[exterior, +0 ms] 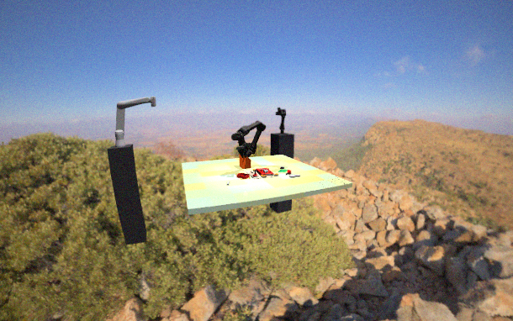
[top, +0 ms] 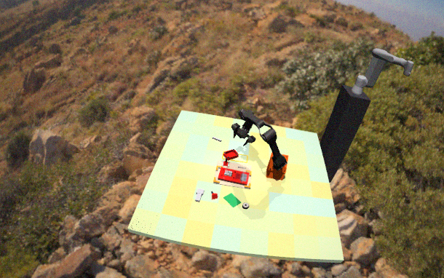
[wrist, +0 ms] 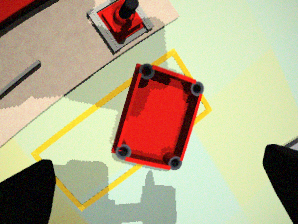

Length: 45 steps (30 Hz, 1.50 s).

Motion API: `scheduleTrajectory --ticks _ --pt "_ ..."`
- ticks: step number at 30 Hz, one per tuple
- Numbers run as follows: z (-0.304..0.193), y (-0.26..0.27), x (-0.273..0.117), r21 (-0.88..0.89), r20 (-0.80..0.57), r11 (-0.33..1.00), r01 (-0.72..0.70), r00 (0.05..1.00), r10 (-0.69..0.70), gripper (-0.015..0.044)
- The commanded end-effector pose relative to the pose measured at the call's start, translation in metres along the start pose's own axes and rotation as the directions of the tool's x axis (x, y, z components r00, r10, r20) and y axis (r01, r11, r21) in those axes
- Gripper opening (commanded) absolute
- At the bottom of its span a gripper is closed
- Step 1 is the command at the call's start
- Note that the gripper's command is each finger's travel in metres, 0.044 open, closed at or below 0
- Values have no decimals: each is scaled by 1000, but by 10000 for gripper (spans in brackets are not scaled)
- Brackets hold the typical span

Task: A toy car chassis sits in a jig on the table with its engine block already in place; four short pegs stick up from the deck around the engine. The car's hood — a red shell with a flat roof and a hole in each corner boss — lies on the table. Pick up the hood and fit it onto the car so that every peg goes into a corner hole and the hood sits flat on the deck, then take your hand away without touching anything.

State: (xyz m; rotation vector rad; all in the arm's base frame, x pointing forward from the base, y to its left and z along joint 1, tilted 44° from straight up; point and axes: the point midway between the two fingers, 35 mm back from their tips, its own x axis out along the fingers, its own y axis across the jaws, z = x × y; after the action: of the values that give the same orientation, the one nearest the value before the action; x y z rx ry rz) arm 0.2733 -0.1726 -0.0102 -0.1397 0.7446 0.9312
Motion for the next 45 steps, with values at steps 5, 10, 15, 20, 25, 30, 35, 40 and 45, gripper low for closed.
scheduleTrajectory --ticks 5,10,15,20,25,30,35,40,45 --pt "-13 -30 61 300 -172 948 -104 972 161 440" --pt "-16 -35 74 356 -207 929 -104 960 187 440" --pt "-13 -37 76 356 -207 929 -104 960 187 440" --pt "-13 -37 78 356 -207 929 -104 960 187 440" --pt "-14 -37 82 356 -207 929 -104 960 187 440" --pt "-14 -36 85 356 -207 929 -103 960 187 440" --pt "-15 -36 88 356 -207 929 -103 960 186 440" --pt "-15 -36 91 356 -207 929 -103 960 186 440" --pt "-16 -35 94 356 -207 929 -103 960 186 440"
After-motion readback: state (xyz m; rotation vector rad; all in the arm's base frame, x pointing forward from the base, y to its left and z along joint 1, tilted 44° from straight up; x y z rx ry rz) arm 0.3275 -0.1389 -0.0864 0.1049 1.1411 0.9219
